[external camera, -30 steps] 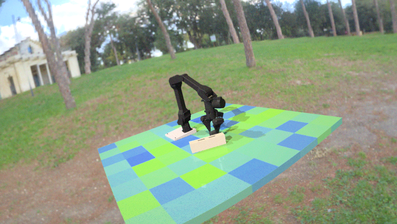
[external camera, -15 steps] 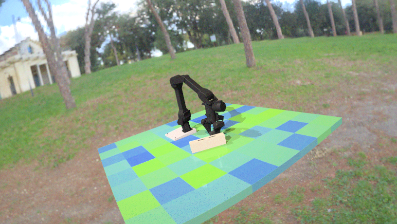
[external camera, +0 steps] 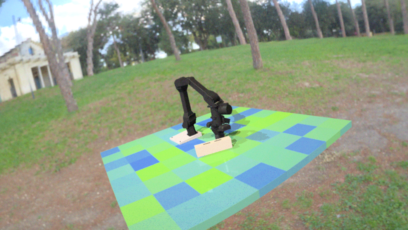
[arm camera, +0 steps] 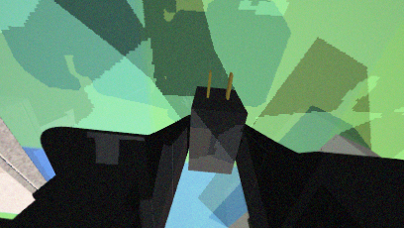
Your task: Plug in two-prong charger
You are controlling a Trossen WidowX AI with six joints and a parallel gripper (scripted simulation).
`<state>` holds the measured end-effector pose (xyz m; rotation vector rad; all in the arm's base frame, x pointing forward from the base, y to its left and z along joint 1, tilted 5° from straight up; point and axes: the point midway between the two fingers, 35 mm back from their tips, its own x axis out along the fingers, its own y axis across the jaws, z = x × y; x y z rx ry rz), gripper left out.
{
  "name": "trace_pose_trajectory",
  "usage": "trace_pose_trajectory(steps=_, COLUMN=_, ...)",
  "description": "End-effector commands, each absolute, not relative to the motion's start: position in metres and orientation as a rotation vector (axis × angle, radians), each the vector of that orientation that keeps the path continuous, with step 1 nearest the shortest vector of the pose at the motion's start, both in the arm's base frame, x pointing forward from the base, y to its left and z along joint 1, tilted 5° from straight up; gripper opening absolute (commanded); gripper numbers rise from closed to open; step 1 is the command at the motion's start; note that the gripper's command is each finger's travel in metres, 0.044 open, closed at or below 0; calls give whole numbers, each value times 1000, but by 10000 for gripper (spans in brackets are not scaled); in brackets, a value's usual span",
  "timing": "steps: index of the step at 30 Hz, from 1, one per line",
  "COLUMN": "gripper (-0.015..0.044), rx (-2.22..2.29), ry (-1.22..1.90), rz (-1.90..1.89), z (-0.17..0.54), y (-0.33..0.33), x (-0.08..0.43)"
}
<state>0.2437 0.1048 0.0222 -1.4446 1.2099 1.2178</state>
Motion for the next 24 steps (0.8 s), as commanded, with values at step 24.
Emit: trace_pose_trajectory(steps=24, gripper=0, rx=-1436, ry=1223, rz=1206, z=77, y=107, x=244)
